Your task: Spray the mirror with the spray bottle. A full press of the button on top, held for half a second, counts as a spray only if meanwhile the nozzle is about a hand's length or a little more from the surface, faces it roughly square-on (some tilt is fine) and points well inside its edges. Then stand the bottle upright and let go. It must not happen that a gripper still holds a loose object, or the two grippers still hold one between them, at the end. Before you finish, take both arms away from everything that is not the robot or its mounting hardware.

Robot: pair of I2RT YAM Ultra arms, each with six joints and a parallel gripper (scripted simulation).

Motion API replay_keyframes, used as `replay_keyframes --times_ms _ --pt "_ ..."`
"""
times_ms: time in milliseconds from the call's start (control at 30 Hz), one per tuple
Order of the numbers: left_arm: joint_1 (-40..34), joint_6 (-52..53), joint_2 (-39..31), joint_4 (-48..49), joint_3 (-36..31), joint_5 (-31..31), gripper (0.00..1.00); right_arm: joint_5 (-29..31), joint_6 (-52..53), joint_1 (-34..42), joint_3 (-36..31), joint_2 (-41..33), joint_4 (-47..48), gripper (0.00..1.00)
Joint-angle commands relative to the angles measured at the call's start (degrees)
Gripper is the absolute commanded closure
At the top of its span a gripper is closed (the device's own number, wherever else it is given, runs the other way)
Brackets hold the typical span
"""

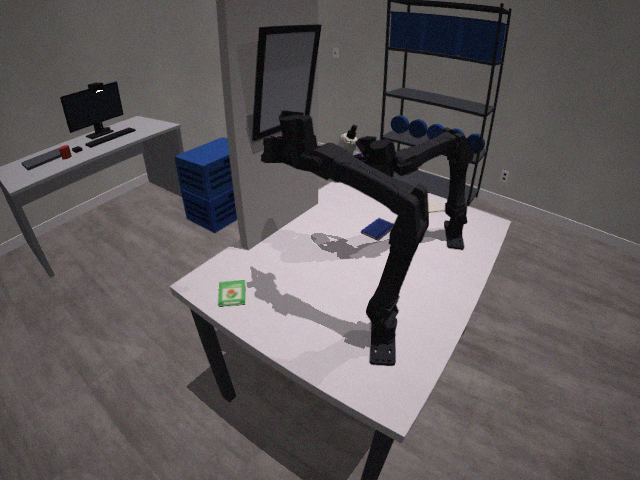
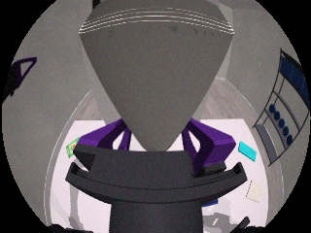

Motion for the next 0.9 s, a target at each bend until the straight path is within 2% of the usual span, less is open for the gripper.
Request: replay_keyframes --times_ms 0,867 --pt "-1.41 2.08 1.43 -2.99 4.24 3.04 1.00 0.55 -0.44 0.57 2.22 -2.36 0.81 1.00" --pt "-18.20 12.77 15.38 -18.28 27.87 20.67 1.00 0.55 -0.44 0.57 2.22 -2.36 0.81 1.00"
